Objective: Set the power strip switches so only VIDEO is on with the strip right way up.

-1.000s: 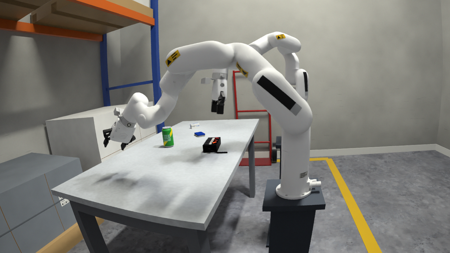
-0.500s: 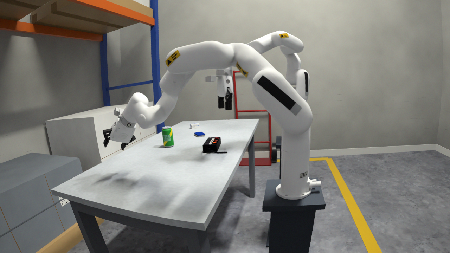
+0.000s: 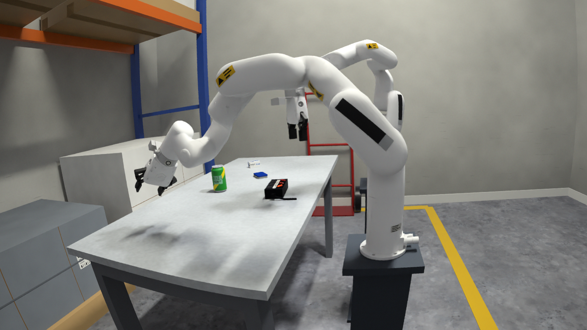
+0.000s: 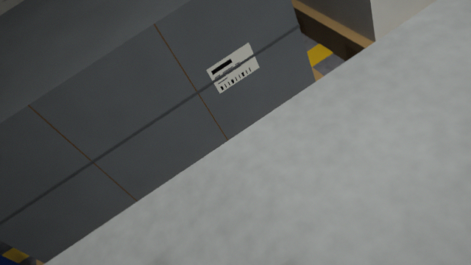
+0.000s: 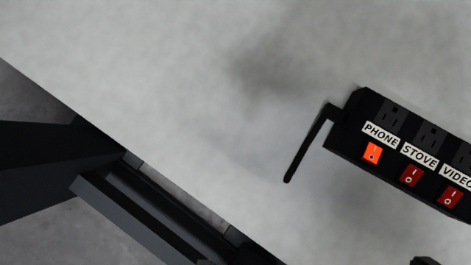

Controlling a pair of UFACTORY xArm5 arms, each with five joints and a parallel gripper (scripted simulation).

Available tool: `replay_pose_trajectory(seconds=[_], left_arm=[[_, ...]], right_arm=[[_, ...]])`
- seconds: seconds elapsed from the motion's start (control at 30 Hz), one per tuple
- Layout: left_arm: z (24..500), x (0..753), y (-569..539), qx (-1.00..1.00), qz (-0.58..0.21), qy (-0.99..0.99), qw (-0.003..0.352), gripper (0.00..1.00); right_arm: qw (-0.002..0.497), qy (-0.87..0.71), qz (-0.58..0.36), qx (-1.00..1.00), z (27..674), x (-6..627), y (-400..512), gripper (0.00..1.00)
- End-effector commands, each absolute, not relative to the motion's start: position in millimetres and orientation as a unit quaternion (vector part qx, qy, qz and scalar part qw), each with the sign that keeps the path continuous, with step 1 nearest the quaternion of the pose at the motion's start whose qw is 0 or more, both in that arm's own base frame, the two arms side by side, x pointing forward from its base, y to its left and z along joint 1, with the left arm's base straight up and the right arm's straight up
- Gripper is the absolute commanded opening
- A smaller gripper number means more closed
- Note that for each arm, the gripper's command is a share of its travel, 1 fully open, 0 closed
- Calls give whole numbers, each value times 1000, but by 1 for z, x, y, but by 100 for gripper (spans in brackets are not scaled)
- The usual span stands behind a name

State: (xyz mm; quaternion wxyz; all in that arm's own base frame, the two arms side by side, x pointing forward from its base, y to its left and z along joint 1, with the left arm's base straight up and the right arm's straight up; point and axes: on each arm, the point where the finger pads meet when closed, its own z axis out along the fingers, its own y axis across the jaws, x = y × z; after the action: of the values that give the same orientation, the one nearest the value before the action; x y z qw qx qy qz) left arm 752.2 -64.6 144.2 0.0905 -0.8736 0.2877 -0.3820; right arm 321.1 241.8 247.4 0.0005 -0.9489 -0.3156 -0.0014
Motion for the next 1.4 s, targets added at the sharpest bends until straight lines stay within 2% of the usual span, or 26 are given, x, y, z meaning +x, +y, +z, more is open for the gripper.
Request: replay_pose_trajectory(seconds=[0.0,0.87,1.37], left_arm=[[148,753,-65,-872,-385,287,91,100],[148,753,-65,-872,-385,287,91,100],[148,753,-65,-872,-385,287,91,100]], right_arm=[[0,-317,-1,-948,250,320,241,100],[0,-307,0,-952,250,325,234,100],[0,-240,0,-971,250,354,186,100]])
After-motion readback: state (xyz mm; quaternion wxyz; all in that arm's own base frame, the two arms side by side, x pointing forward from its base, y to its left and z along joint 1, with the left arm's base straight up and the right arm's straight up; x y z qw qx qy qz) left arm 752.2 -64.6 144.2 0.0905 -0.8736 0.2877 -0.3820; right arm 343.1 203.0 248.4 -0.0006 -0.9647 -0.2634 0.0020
